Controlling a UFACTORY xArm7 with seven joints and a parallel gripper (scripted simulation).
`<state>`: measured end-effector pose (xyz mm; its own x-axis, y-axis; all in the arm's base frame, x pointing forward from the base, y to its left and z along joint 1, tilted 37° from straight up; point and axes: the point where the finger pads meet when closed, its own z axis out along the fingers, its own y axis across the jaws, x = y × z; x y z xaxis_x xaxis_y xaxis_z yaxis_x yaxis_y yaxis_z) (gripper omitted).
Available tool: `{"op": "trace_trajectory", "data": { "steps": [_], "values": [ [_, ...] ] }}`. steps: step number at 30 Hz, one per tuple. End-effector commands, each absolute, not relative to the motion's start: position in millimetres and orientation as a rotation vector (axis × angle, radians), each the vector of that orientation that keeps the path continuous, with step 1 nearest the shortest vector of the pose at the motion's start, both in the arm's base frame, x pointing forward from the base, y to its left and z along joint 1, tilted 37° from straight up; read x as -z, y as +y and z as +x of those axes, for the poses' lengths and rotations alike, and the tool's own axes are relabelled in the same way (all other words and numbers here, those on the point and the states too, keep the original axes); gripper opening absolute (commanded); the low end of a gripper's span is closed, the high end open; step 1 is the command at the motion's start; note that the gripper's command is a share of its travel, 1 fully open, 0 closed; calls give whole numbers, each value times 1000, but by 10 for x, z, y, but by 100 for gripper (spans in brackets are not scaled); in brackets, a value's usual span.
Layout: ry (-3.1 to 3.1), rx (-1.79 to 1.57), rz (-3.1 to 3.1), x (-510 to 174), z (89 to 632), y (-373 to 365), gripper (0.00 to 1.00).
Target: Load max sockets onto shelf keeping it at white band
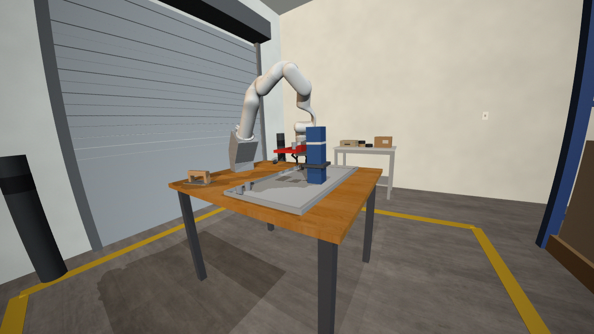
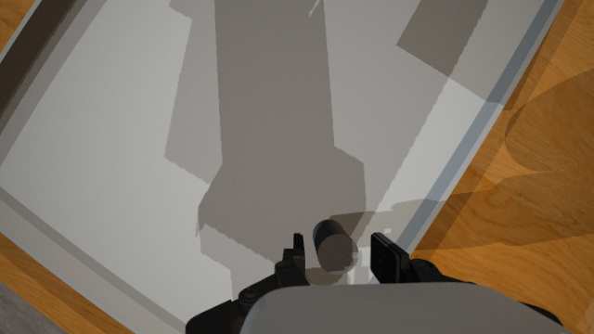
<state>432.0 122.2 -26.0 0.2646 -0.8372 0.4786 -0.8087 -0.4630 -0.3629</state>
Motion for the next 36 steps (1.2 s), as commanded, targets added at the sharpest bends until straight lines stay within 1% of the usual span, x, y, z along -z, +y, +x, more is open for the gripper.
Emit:
{"op": "trace_trajectory", "data": {
  "steps": [1, 23, 24, 36],
  "values": [
    [1601, 977, -2461, 333, 4371, 1206, 61],
    [1601, 977, -2461, 379, 4402, 1191, 61],
    [1601, 977, -2461, 379, 4402, 1191, 0],
    [1601, 977, -2461, 379, 4402, 1191, 0]
  ]
}}
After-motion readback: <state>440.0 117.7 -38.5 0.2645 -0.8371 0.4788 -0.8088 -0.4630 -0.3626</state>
